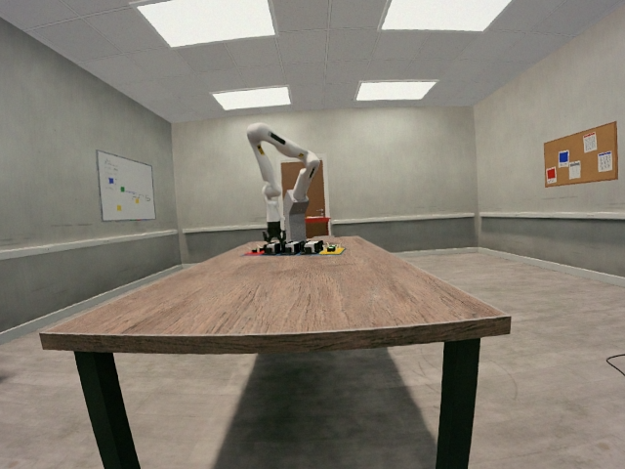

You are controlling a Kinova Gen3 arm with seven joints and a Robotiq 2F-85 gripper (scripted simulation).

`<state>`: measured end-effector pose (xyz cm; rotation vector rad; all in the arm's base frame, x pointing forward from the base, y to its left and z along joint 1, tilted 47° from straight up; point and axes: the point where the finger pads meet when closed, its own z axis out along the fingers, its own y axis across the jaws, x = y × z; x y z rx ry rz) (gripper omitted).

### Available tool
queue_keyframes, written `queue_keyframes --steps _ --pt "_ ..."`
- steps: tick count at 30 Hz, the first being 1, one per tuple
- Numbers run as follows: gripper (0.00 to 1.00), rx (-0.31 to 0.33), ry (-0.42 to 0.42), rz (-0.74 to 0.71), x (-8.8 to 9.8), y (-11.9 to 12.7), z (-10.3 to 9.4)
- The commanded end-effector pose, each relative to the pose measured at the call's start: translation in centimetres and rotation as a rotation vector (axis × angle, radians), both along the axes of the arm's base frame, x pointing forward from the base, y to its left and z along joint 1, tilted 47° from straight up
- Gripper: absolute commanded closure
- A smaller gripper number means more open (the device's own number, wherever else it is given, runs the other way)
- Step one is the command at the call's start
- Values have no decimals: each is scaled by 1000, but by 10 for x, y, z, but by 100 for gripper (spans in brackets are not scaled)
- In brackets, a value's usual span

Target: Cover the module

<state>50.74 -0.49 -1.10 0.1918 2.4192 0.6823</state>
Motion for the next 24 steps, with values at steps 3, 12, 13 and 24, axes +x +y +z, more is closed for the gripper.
queue_keyframes --steps 3,12,13,24 --pt "100 -1 0 -1 0 -1 0" --pt "100 -1 0 -1 0 -1 0" --pt "100 -1 0 -1 0 -1 0" --pt "100 -1 0 -1 0 -1 0"
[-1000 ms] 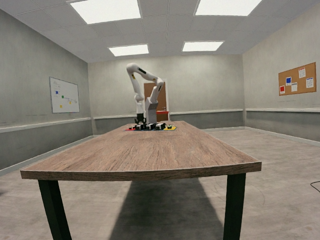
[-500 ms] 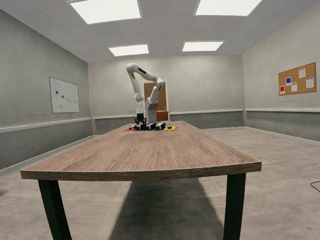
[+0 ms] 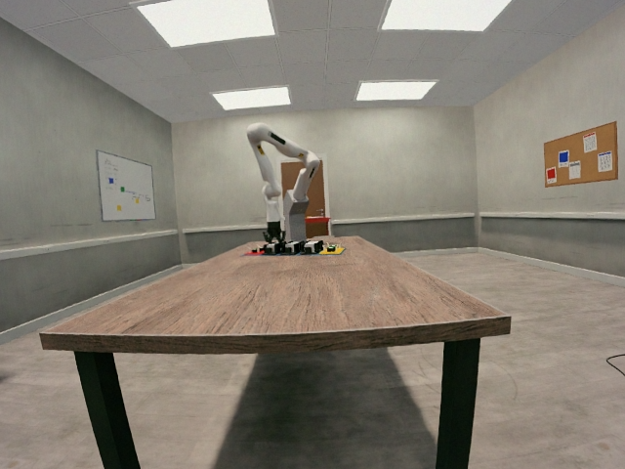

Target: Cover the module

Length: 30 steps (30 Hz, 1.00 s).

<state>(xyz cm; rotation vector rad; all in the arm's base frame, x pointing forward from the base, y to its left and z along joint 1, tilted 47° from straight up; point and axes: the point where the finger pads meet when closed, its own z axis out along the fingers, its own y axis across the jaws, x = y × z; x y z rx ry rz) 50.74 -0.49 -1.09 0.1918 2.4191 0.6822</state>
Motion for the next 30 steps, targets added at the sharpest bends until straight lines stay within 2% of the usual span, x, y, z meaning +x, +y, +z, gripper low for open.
queue_keyframes --steps 1,28,29,30 --pt "100 -1 0 -1 0 -1 0" --pt "100 -1 0 -1 0 -1 0" --pt "0 -1 0 -1 0 -1 0" --pt "0 -1 0 -1 0 -1 0"
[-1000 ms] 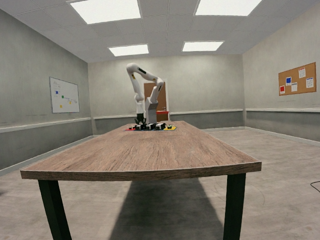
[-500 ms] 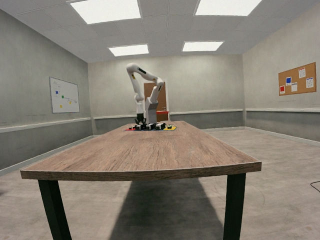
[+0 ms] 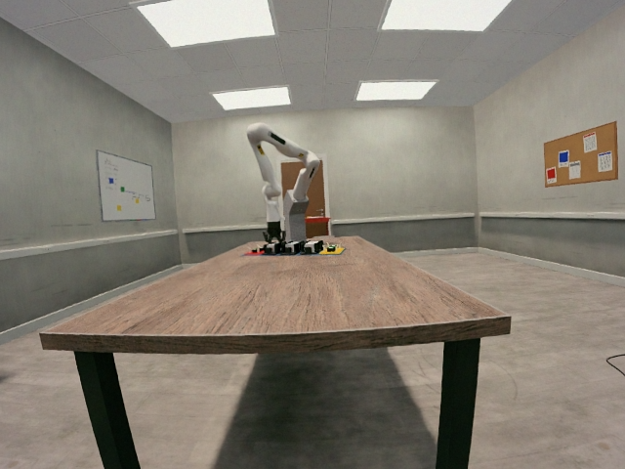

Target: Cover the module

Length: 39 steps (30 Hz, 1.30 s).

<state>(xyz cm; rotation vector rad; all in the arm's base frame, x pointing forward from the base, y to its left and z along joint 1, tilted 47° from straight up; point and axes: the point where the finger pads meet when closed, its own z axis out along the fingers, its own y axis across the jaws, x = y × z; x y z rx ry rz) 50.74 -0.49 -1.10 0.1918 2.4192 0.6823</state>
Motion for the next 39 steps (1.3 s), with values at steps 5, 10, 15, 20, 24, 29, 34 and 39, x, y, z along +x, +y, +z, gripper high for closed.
queue_keyframes --steps 5,10,15,20,24,29,34,39 --pt "0 -1 0 -1 0 -1 0" --pt "0 -1 0 -1 0 -1 0" --pt "0 -1 0 -1 0 -1 0" --pt "0 -1 0 -1 0 -1 0" --pt "0 -1 0 -1 0 -1 0" --pt "0 -1 0 -1 0 -1 0" --pt "0 -1 0 -1 -7 -6 8" --pt "0 -1 0 -1 -25 -18 29"
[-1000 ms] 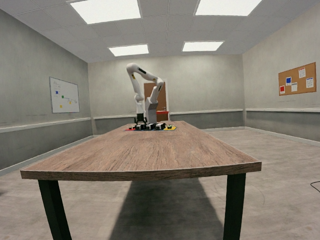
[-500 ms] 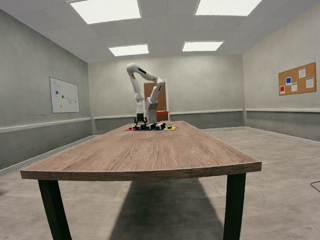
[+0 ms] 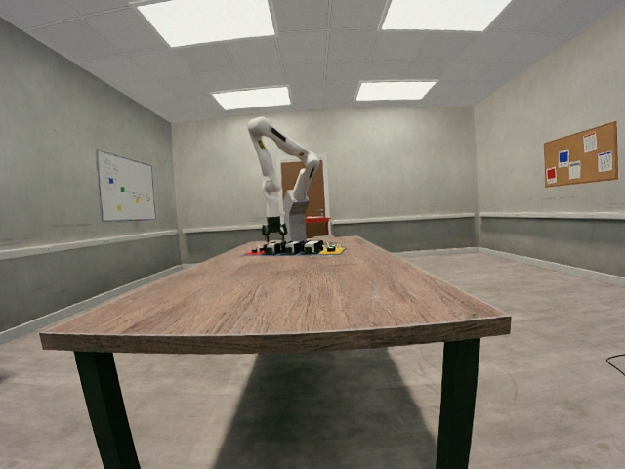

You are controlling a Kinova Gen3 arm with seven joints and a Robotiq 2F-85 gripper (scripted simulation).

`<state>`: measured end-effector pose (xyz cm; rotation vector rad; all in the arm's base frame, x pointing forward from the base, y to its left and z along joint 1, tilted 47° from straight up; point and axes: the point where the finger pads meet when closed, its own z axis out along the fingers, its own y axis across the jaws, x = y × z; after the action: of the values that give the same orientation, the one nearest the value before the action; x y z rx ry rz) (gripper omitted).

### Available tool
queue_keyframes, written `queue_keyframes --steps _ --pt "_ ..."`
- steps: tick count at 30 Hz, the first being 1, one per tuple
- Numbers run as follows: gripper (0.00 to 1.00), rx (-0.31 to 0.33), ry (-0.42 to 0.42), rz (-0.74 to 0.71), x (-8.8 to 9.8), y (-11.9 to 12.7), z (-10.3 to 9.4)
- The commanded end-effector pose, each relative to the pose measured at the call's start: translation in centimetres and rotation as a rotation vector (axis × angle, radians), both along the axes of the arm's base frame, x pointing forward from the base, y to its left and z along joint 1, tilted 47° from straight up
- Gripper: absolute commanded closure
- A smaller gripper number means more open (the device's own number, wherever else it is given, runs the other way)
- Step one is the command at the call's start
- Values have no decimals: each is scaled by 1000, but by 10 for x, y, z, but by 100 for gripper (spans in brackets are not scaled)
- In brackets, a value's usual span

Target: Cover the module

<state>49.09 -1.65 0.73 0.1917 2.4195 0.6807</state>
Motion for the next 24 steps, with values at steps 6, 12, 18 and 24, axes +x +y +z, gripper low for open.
queue_keyframes --steps 6,12,18,24 --pt "0 1 -1 0 -19 -15 23" --pt "0 1 0 0 -26 -19 30" --pt "0 1 0 0 -45 -33 52" --pt "0 1 0 -1 -51 -38 60"
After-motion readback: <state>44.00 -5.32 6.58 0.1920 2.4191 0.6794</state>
